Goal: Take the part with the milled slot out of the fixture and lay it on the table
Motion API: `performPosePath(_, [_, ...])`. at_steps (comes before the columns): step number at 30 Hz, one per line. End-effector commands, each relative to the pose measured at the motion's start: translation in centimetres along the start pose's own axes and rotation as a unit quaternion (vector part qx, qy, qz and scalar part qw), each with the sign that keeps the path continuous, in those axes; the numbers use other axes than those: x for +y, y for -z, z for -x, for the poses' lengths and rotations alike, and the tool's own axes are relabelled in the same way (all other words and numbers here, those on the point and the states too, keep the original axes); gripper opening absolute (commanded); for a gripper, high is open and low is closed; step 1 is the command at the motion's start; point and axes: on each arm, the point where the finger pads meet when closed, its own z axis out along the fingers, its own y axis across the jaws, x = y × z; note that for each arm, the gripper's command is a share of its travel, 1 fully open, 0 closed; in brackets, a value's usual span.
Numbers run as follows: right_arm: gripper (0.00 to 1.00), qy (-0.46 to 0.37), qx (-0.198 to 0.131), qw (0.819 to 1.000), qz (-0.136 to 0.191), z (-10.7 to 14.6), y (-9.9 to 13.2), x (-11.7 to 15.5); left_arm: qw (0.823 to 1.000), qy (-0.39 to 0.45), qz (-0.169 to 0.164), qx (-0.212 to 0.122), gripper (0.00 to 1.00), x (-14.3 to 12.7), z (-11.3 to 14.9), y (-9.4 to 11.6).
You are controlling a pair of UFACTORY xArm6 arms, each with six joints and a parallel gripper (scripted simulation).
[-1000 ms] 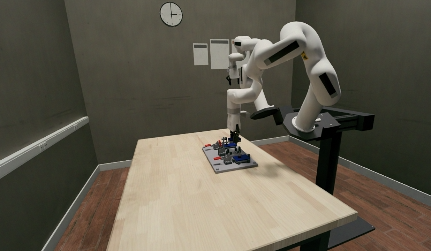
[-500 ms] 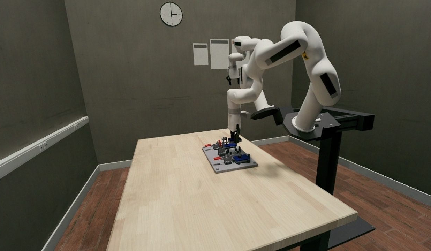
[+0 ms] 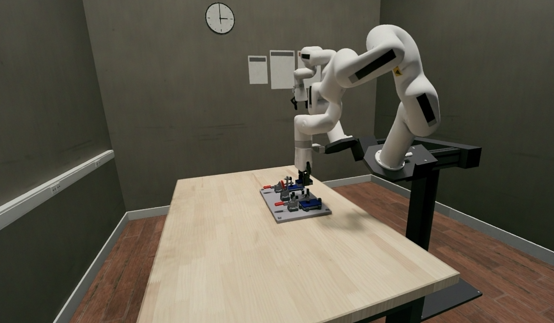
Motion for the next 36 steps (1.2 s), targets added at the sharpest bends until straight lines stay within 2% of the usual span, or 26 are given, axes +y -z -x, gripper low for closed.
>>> performPosePath(1, [1.00, 0.000, 0.002, 1.000, 0.000, -0.1, 0.2, 0.0, 1.000, 0.000, -0.001, -0.002, 0.00, 1.6, 0.2, 0.1])
performPosePath(4, [1.00, 0.000, 0.002, 1.000, 0.000, -0.1, 0.2, 0.0, 1.000, 0.000, -0.001, -0.002, 0.00, 2.0, 0.2, 0.1])
performPosePath(19, [1.00, 0.000, 0.002, 1.000, 0.000, -0.1, 0.2, 0.0, 1.000, 0.000, -0.001, -0.002, 0.00, 8.9, 0.2, 0.1])
performPosePath(21, [1.00, 0.000, 0.002, 1.000, 0.000, -0.1, 0.2, 0.0, 1.000, 0.000, -0.001, -0.002, 0.00, 8.9, 0.2, 0.1])
performPosePath(36, [1.00, 0.000, 0.002, 1.000, 0.000, -0.1, 0.2, 0.0, 1.000, 0.000, -0.001, -0.002, 0.00, 15.2, 0.2, 0.1])
